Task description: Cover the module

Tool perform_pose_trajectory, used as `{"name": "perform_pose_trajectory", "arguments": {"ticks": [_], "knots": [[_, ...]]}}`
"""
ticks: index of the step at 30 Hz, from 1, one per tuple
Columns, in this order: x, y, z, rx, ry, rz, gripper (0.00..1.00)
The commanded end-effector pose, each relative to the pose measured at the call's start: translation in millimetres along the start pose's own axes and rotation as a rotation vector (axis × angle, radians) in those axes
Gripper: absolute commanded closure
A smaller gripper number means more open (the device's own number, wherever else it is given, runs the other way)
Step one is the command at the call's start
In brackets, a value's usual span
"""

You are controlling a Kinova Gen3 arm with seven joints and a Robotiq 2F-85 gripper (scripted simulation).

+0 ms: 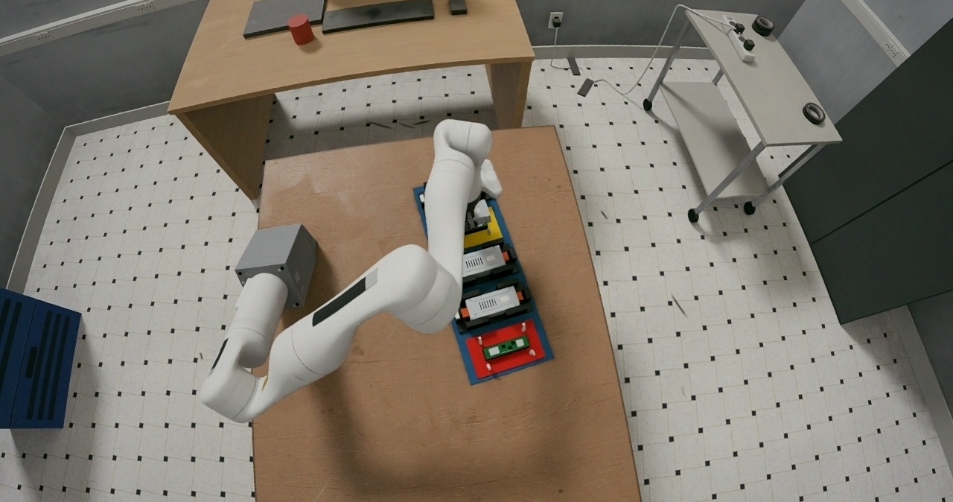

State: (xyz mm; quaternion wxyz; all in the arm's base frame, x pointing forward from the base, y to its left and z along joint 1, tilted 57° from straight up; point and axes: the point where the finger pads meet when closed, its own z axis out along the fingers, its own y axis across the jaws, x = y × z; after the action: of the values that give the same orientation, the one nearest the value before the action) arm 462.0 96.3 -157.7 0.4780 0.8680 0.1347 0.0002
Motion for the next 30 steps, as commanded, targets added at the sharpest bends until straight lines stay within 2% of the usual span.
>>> {"name": "perform_pose_trajectory", "arguments": {"ticks": [1,30], "knots": [[0.6,-0.3,3.6,0.001,0.002,0.0,1.0],[0.6,-0.2,14.6,0.001,0.002,0.0,1.0]]}}
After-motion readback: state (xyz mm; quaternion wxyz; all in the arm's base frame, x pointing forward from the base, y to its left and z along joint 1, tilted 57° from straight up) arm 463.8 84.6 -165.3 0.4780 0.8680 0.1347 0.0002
